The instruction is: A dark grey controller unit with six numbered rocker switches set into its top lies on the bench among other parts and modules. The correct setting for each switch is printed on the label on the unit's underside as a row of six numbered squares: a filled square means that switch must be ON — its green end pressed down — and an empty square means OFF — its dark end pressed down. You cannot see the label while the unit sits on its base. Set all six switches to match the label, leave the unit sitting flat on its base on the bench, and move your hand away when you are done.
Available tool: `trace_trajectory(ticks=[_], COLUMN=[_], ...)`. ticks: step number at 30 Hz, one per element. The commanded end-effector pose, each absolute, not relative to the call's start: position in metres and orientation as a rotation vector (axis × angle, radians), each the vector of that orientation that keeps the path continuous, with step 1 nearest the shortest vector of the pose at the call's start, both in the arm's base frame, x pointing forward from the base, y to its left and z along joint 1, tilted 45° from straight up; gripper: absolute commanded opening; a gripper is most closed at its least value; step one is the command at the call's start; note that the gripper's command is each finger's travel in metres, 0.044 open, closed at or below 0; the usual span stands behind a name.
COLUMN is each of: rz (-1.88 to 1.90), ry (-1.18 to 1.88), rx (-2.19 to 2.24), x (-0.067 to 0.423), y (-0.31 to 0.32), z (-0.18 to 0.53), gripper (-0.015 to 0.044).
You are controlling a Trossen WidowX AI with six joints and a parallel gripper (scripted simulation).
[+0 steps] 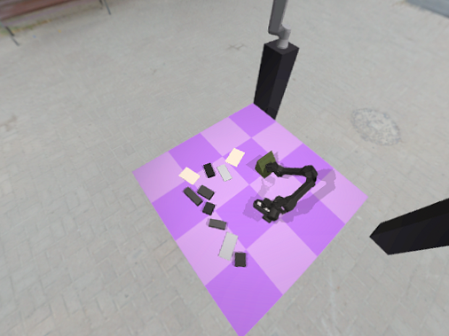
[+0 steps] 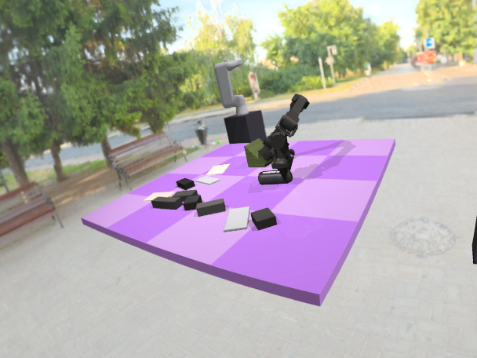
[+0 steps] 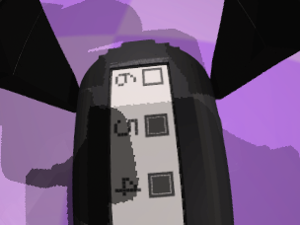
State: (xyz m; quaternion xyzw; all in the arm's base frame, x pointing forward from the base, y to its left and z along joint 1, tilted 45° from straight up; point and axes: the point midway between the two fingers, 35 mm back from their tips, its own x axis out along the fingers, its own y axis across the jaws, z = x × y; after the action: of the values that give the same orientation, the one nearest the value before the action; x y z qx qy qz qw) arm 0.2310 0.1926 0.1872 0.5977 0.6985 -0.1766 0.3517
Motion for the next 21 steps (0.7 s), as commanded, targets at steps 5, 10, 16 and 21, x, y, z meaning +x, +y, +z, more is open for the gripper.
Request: trace_trajectory(ticks=[5,10,16,21], rz=[-0.459,-0.460,-0.460,-0.460], ry=[1.803,1.803,1.803,1.803], rx=[1.551,1.551,1.551,1.550], x=[0.232,0.233,0.233,0.234], y=[0.189,0.185,0.181,0.179], z=[0.189,0.191,0.193,0.194], gripper=[0.0335,0.0335,0.0336,0.0335])
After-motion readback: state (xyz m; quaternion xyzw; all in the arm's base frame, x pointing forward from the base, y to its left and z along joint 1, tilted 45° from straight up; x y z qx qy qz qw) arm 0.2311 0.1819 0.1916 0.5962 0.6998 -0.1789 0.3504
